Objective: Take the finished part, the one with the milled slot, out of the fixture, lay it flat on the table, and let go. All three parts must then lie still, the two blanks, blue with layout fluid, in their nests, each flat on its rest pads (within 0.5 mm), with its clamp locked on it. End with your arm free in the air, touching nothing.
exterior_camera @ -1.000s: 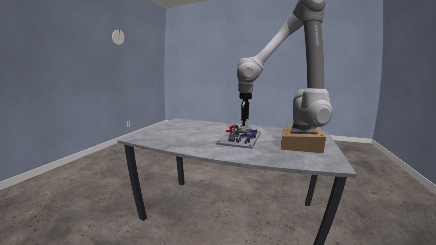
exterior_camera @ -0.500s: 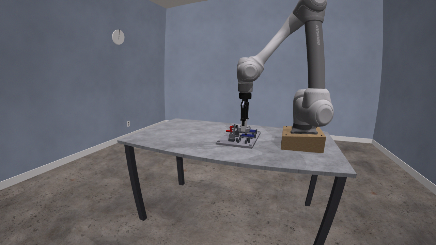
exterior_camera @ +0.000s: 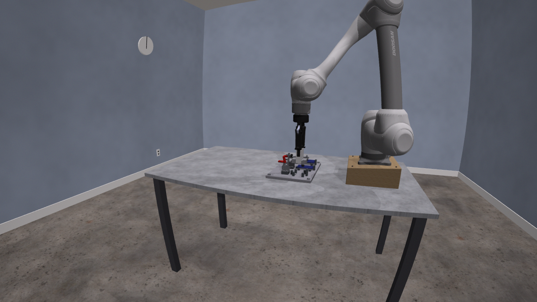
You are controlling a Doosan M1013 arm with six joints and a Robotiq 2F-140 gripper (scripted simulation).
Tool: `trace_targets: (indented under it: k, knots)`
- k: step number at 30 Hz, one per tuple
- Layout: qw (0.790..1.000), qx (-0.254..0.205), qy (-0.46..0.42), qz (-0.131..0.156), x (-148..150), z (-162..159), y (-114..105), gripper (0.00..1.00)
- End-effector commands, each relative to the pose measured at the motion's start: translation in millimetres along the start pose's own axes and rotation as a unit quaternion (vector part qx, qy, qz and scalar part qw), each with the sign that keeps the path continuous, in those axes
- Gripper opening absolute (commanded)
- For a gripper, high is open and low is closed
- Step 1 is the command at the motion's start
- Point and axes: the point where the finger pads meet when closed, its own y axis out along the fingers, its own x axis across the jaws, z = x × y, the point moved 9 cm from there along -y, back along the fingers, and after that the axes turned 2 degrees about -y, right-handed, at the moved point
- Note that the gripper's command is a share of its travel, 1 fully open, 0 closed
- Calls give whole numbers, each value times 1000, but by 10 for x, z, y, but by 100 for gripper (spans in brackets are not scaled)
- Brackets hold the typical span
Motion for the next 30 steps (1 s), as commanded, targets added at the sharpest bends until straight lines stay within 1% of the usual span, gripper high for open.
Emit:
trace_targets:
  k: [1, 4, 19, 21, 30]
  knots:
    - [1000, -2, 0, -1, -89, 3, 3, 0]
    - [1000, -2, 0, -1, -112, 4, 3, 0]
    - [1000, -3, 0, -1, -459, 14, 5, 0]
    - [1000, -3, 0, -1, -459, 14, 5, 0]
    - [1000, -3, 0, -1, -625, 19, 6, 0]
